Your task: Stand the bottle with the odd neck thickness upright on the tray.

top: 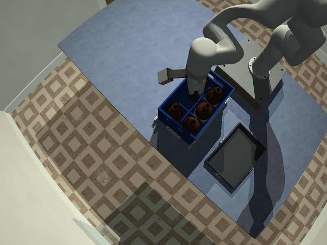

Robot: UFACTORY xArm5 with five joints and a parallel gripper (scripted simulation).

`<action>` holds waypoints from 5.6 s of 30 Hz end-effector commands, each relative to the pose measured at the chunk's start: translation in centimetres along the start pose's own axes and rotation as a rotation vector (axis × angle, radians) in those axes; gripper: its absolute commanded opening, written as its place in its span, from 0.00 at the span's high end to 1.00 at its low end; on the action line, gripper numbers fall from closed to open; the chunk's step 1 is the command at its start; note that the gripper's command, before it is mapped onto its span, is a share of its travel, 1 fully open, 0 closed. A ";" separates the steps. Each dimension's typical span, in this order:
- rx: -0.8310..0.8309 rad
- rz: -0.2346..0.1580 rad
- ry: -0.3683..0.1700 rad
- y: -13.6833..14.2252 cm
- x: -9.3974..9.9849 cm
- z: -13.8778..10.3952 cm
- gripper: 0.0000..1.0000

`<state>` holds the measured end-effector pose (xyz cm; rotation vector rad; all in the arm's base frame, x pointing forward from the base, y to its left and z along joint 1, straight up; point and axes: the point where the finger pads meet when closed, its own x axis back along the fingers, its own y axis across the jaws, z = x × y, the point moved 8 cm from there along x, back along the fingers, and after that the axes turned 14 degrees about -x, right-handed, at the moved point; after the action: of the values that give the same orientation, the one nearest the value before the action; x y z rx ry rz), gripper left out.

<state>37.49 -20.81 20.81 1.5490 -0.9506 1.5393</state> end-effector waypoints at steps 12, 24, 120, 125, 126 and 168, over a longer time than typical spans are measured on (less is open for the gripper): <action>0.000 0.002 0.003 0.0 0.1 0.1 0.35; 0.000 0.002 0.003 -0.1 0.1 0.1 0.35; 0.000 0.002 0.003 -0.1 -3.9 0.1 1.00; 0.000 0.002 0.003 -0.1 -3.9 0.1 1.00; 0.000 0.002 0.003 -0.1 -3.9 0.1 1.00; 0.000 0.002 0.003 -0.1 -3.9 0.1 0.35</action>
<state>37.47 -20.79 16.76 1.5489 -0.9506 1.5394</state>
